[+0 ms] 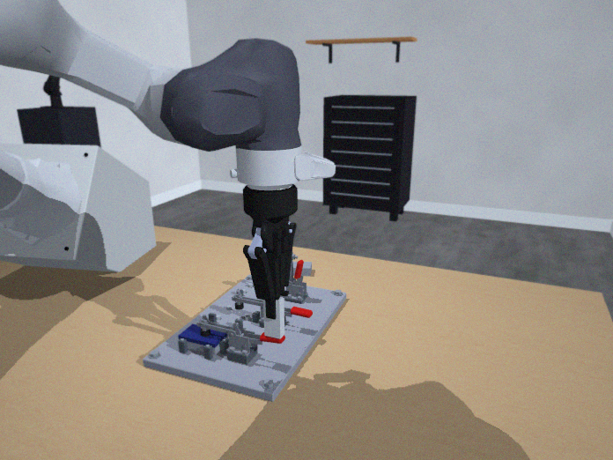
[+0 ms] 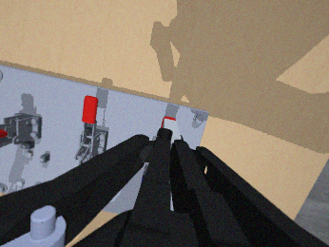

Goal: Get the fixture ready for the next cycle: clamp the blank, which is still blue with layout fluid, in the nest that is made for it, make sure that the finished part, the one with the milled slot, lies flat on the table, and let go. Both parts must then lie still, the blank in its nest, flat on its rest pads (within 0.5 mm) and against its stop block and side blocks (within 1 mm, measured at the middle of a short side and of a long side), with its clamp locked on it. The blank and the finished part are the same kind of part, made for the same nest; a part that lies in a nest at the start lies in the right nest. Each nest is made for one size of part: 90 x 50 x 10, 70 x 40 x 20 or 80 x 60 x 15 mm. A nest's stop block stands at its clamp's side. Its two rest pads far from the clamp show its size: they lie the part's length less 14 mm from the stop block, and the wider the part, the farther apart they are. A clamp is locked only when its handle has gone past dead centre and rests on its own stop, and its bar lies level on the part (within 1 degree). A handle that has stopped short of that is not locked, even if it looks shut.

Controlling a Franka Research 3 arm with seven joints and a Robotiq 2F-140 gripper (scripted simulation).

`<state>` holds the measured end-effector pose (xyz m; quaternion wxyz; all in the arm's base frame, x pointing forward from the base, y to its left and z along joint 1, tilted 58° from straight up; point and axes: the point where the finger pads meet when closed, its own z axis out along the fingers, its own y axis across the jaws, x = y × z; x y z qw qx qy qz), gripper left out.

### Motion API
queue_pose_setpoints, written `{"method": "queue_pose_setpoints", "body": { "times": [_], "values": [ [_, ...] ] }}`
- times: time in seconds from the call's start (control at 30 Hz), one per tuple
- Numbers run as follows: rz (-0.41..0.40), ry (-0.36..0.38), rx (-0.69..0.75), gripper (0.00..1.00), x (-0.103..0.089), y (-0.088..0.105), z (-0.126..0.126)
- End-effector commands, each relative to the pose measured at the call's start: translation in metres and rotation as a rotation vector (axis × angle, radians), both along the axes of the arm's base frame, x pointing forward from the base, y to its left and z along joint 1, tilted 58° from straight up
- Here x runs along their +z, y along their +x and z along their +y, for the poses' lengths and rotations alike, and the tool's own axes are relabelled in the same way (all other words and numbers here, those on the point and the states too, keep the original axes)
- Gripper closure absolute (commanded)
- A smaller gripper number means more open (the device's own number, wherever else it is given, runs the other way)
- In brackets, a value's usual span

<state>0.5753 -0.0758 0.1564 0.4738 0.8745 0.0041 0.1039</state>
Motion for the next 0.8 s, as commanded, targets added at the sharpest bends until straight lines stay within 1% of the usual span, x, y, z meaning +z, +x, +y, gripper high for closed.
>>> {"method": "queue_pose_setpoints", "body": {
  "times": [0.0, 0.77],
  "values": [
    [-0.001, -0.001, 0.000, 1.00, -0.0017, -0.0001, -0.0016],
    [-0.001, -0.001, 0.000, 1.00, -0.0028, 0.0003, -0.0033]
  ]
}}
